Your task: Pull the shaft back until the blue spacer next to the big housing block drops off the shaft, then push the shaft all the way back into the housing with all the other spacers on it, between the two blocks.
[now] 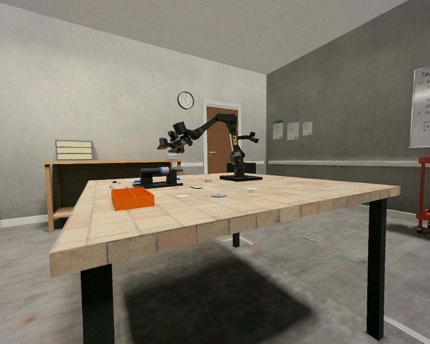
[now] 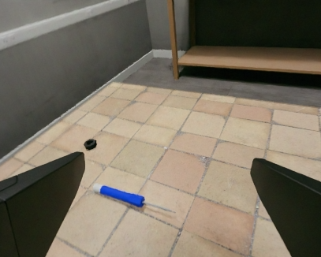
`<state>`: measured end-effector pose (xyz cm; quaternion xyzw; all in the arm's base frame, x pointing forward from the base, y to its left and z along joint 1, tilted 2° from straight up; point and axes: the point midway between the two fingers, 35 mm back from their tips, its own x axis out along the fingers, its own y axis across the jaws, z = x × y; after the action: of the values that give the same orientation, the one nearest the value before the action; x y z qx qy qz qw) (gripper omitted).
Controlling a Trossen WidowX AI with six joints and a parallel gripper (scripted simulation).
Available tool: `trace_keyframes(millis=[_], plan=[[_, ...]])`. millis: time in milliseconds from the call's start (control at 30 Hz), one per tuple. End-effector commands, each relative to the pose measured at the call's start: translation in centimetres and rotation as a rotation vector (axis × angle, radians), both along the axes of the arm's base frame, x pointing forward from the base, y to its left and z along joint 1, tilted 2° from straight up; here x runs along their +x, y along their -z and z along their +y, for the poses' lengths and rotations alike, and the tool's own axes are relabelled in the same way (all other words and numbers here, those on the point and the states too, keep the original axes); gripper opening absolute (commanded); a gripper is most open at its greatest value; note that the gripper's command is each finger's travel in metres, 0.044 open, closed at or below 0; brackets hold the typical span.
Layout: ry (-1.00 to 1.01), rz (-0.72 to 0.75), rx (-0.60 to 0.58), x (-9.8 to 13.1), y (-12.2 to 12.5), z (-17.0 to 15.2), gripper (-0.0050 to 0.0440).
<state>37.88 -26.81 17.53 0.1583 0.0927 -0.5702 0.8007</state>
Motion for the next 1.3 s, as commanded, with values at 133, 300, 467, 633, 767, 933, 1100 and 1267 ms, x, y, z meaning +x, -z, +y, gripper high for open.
trace_keyframes(millis=[133,300,467,633,767,933,1100,1267], plan=[[-0.150,0.188,0.073,2.9,-0.4,0.9,0.0440],[-0.206,0.306,0.125,2.9,0.7,1.5,0.0440],[-0.334,0.424,0.173,4.5,0.8,2.7,0.0440],[-0.438,0.545,0.234,4.8,1.3,3.9,0.0440],[-0.525,0.636,0.287,4.9,1.7,5.0,0.0440],[-0.618,0.732,0.349,4.6,2.0,6.3,0.0440],[-0.734,0.827,0.421,4.2,2.0,8.0,0.0440],[-0.849,0.915,0.501,3.4,1.8,9.8,0.0440]])
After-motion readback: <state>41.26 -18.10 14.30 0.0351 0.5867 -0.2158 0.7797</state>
